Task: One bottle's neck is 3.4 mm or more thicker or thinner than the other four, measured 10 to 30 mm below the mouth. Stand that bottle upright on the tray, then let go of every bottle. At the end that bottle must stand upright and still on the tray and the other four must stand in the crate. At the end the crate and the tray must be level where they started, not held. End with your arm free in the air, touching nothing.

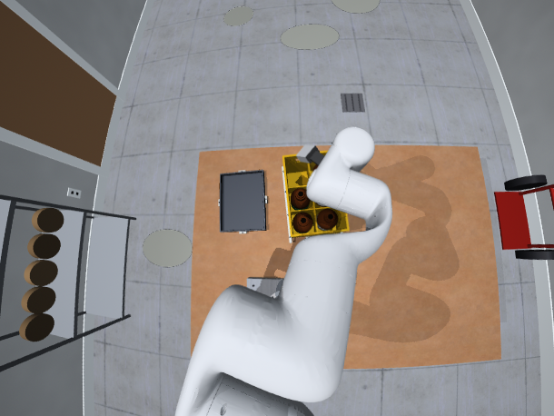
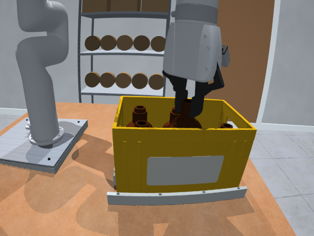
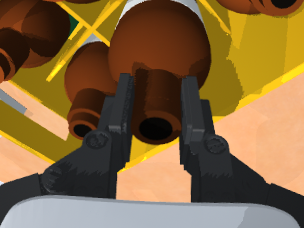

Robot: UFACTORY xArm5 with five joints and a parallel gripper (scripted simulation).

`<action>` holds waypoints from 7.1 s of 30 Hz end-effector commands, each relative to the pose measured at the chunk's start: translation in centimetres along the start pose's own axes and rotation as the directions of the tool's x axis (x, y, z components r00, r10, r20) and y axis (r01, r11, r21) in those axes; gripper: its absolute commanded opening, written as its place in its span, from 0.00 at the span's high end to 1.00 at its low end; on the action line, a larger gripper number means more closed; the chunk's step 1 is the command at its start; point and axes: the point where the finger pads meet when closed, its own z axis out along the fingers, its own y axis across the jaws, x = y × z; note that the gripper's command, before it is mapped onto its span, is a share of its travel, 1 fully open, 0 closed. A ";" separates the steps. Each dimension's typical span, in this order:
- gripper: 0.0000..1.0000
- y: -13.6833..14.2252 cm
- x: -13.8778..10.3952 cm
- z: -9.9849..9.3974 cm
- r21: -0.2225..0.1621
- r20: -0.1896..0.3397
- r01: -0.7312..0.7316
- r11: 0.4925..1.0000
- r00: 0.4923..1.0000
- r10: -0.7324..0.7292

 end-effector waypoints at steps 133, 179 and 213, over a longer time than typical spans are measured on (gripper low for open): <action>1.00 0.1 0.1 -7.4 -0.004 -0.001 0.000 1.000 1.000 0.000; 1.00 0.0 0.1 -10.4 -0.004 -0.001 0.000 1.000 1.000 0.000; 1.00 0.0 0.1 -11.4 -0.004 -0.001 0.000 1.000 1.000 0.000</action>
